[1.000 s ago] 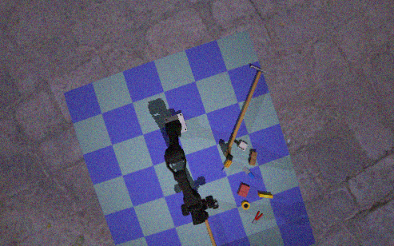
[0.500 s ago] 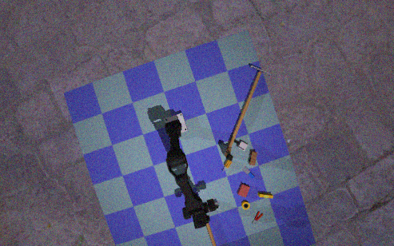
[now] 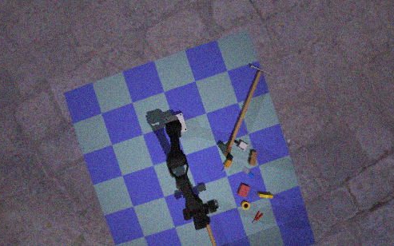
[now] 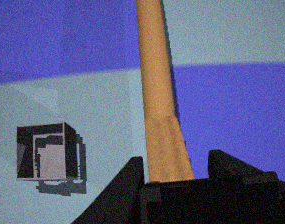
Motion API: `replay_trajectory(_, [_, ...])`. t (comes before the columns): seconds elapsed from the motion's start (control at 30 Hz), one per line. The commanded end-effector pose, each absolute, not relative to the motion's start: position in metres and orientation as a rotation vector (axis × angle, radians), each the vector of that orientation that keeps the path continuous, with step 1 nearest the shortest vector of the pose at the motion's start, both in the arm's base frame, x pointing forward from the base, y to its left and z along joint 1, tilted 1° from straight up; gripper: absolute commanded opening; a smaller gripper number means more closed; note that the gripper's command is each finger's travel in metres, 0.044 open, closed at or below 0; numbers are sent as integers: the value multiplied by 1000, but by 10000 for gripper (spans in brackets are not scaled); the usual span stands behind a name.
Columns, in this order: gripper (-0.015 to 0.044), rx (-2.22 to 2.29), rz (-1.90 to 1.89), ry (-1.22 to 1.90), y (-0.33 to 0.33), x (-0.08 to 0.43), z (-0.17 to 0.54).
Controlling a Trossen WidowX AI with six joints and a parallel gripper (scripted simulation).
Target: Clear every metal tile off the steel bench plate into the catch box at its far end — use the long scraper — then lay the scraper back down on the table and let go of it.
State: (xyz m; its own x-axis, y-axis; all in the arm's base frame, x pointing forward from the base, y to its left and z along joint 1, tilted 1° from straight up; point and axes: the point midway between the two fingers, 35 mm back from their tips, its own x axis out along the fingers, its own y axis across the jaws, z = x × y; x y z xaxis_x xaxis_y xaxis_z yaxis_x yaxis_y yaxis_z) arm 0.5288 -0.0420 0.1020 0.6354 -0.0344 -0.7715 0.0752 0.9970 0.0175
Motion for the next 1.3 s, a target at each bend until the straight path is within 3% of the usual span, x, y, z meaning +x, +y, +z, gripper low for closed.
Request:
replay_trajectory(0.0, [0,49,-63,879,-42,528,103])
replay_trajectory(1.27, [0,50,-64,873,-40,494,114])
